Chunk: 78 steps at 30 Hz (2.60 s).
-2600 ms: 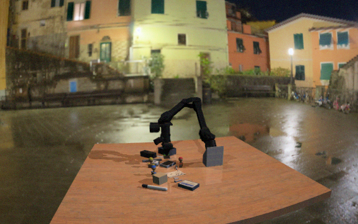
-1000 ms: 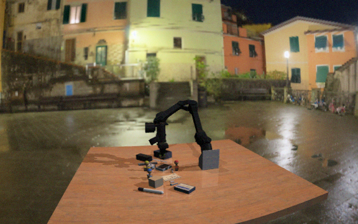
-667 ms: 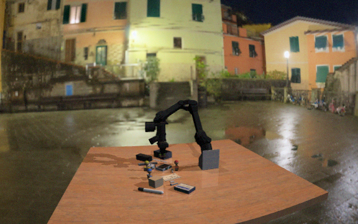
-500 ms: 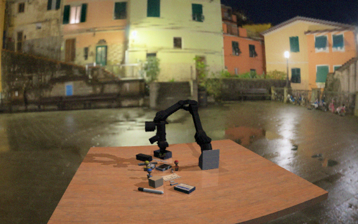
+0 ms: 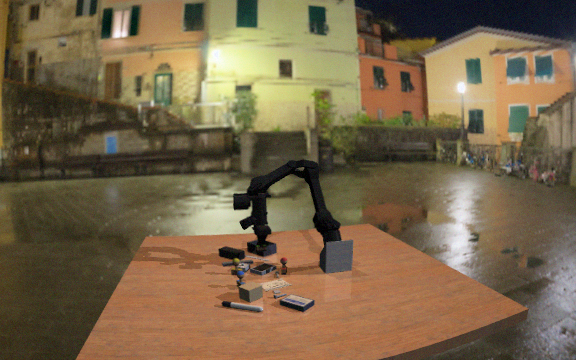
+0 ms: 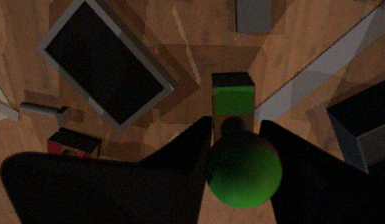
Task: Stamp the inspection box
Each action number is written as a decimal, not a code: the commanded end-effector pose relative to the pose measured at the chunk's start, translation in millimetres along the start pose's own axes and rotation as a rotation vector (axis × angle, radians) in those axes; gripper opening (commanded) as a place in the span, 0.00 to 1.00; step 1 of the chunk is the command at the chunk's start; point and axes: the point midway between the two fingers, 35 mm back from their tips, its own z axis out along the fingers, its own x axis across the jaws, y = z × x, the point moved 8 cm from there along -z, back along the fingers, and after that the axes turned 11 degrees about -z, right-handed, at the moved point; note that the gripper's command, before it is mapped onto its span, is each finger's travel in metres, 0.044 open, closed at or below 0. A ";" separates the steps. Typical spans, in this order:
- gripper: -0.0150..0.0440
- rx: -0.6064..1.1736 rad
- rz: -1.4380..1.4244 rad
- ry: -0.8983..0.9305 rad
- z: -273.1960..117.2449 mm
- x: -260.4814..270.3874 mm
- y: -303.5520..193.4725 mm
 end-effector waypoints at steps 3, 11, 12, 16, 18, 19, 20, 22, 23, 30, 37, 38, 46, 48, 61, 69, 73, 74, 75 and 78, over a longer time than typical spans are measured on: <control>0.25 -0.006 0.009 -0.007 -5.1 -1.2 0.0; 0.25 -0.006 0.008 -0.008 -9.0 -1.0 -0.5; 0.25 -0.006 0.008 -0.009 -9.5 -1.0 -0.6; 0.25 -0.006 0.008 -0.009 -11.4 -0.9 -0.8; 0.25 -0.006 0.008 -0.010 -12.3 -0.9 -0.9; 0.25 -0.006 0.008 -0.009 -12.3 0.1 -0.5; 0.25 -0.006 0.008 -0.008 -12.3 3.0 0.9; 0.25 -0.007 0.008 -0.005 -12.6 14.1 5.6; 0.25 -0.008 0.008 -0.004 -12.7 20.2 8.0; 0.25 -0.008 0.007 -0.001 -14.0 64.3 20.2; 0.25 -0.007 0.008 -0.005 -14.5 86.8 23.4; 0.25 -0.007 0.008 -0.005 -14.5 86.8 23.4; 0.25 -0.007 0.007 -0.005 -10.2 86.9 23.8; 0.25 -0.007 0.007 -0.005 -8.9 87.0 23.9; 0.25 -0.007 0.008 -0.005 -0.3 87.2 24.5; 0.25 -0.008 0.008 -0.005 5.1 87.3 24.7; 0.25 -0.008 0.008 -0.005 7.8 87.4 24.8; 0.25 -0.008 0.008 -0.005 8.4 87.4 24.8; 0.25 -0.008 0.008 -0.005 9.1 87.4 24.8; 0.25 -0.008 0.008 -0.005 11.1 87.5 24.9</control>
